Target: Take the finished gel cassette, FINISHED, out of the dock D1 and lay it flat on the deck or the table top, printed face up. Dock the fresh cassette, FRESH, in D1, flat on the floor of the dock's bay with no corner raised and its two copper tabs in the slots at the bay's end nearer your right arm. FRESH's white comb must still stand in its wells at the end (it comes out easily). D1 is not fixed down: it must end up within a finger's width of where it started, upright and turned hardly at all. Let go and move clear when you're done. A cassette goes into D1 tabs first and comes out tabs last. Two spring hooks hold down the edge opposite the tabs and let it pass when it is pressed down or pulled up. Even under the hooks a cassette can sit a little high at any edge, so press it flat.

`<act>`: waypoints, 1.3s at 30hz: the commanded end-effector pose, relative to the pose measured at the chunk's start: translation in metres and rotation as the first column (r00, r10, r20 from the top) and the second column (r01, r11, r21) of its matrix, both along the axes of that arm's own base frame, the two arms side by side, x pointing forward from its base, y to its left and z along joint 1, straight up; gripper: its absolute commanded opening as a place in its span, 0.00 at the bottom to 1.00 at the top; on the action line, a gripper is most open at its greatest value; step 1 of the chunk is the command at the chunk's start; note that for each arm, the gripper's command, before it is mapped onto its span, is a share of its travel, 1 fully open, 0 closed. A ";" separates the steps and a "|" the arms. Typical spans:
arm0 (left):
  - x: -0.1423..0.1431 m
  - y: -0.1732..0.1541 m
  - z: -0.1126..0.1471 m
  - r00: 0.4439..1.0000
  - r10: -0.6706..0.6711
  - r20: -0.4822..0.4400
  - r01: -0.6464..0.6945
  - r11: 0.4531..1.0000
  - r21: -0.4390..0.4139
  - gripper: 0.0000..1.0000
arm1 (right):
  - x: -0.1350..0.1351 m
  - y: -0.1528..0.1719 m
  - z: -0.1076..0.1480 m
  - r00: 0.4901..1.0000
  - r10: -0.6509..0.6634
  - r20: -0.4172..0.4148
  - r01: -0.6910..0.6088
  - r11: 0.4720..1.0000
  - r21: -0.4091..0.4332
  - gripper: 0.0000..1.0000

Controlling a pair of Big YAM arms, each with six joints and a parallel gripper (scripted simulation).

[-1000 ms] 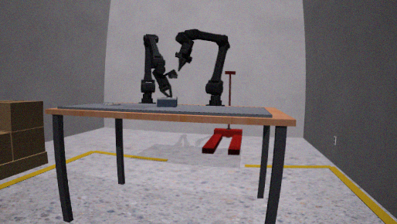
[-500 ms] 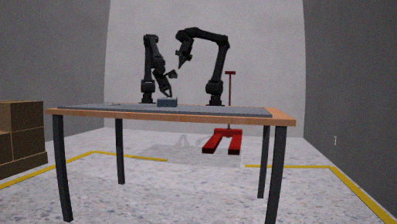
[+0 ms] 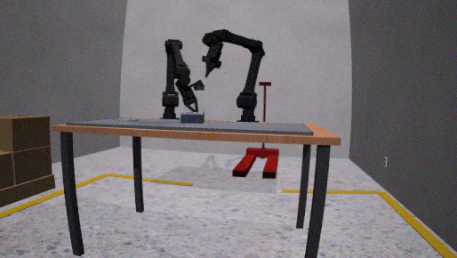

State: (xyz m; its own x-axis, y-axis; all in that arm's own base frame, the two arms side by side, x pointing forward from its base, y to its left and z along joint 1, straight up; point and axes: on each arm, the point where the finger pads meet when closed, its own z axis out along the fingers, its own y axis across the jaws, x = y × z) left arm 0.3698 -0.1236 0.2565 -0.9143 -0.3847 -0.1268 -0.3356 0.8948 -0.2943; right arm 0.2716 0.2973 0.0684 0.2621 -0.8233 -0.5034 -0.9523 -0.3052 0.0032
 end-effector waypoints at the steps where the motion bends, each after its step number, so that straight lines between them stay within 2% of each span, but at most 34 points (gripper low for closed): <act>1: 0.010 0.001 0.046 0.997 0.003 0.080 -0.001 1.000 -0.022 0.00 | 0.002 0.000 0.002 1.000 -0.002 0.007 0.002 1.000 -0.006 0.00; 10: 0.010 0.001 0.046 0.997 0.003 0.080 -0.001 1.000 -0.022 0.00 | 0.002 0.000 0.002 1.000 -0.002 0.007 0.002 1.000 -0.006 0.00; 19: 0.009 0.002 0.062 0.997 0.003 0.079 -0.002 1.000 -0.022 0.00 | 0.002 0.000 0.002 1.000 -0.002 0.007 0.002 1.000 -0.006 0.00; 39: 0.008 0.002 0.073 0.997 0.004 0.078 -0.002 1.000 -0.022 0.00 | 0.002 0.000 0.002 1.000 -0.002 0.007 0.002 1.000 -0.006 0.00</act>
State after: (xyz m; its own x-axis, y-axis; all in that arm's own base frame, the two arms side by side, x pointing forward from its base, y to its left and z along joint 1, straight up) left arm 0.3702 -0.1237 0.2916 -0.9134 -0.3849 -0.1324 -0.3336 0.8943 -0.2982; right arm 0.2716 0.2973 0.0684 0.2621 -0.8233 -0.5034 -0.9523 -0.3052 0.0032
